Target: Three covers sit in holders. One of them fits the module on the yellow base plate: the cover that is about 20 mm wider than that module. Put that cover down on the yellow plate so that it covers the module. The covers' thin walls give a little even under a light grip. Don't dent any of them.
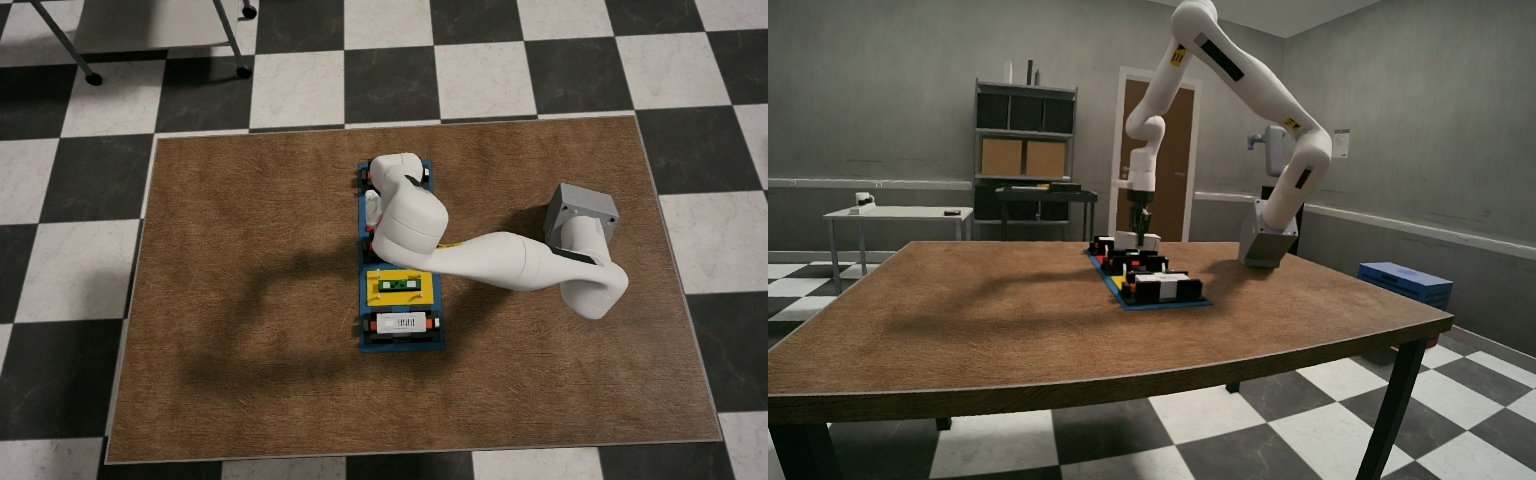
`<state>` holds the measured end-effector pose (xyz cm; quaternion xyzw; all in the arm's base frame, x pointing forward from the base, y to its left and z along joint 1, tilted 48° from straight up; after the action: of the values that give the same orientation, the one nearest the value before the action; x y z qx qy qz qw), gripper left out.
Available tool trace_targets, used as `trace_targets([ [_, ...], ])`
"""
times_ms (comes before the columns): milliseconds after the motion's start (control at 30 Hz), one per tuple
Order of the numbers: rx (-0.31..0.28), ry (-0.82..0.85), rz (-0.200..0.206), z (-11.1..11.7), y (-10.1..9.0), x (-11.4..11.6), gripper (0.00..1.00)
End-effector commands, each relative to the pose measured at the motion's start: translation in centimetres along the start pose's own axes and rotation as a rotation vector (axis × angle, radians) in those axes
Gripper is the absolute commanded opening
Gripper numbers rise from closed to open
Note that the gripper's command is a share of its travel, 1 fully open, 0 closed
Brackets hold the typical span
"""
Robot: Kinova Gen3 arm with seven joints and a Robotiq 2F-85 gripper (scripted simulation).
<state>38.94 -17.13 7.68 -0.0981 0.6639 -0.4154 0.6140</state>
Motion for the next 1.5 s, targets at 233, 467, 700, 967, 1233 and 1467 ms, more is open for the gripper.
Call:
trace_targets([
  [233,0.002,0.0,-0.001,0.0,-2.8,0.0,0.0],
  [467,0.002,0.0,-0.001,0.0,-3.1,0.0,0.0],
  [700,0.002,0.0,-0.001,0.0,-4.8,0.0,0.0],
  [967,0.002,0.0,-0.001,0.0,-6.0,0.0,0.0],
  [1233,0.002,0.0,-0.001,0.0,-6.0,0.0,0.01],
  [1467,0.002,0.0,-0.001,0.0,-6.0,0.0,0.01],
])
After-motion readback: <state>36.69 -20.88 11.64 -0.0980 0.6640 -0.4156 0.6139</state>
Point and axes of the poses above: the point where the finger pads meet when closed, its own y axis out along the fingers, its own x axis across the jaws, z = x × y, the point moved 10 cm from there along -y, back along the fingers, and after that the axes turned 12 degrees about y, right-handed, at the moved point
